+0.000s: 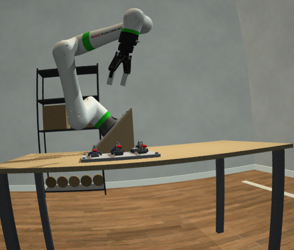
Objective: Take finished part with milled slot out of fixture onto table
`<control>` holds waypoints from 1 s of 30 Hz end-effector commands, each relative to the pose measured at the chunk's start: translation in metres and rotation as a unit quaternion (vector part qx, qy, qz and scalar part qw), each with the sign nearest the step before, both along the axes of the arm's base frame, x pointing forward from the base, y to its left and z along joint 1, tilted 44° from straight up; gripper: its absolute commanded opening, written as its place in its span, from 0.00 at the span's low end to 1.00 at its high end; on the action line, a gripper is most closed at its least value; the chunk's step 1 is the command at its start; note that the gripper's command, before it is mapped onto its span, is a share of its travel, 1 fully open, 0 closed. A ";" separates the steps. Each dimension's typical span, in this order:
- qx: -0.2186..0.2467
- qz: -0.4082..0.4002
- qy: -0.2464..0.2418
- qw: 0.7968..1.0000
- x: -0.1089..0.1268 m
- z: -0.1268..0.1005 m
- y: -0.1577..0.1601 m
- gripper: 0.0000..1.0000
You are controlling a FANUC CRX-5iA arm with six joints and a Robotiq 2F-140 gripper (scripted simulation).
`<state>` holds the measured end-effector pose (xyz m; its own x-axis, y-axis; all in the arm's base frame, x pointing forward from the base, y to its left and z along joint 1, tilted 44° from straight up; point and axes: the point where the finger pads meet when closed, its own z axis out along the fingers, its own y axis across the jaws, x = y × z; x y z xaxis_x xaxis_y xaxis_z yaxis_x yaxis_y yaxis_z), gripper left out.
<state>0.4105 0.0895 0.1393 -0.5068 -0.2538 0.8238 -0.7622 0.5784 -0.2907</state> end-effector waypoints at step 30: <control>0.118 0.161 0.169 0.965 0.001 -0.045 -0.010 1.00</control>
<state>0.4110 0.0795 0.0954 -0.0931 -0.5479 0.8314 -0.9399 0.3240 0.1083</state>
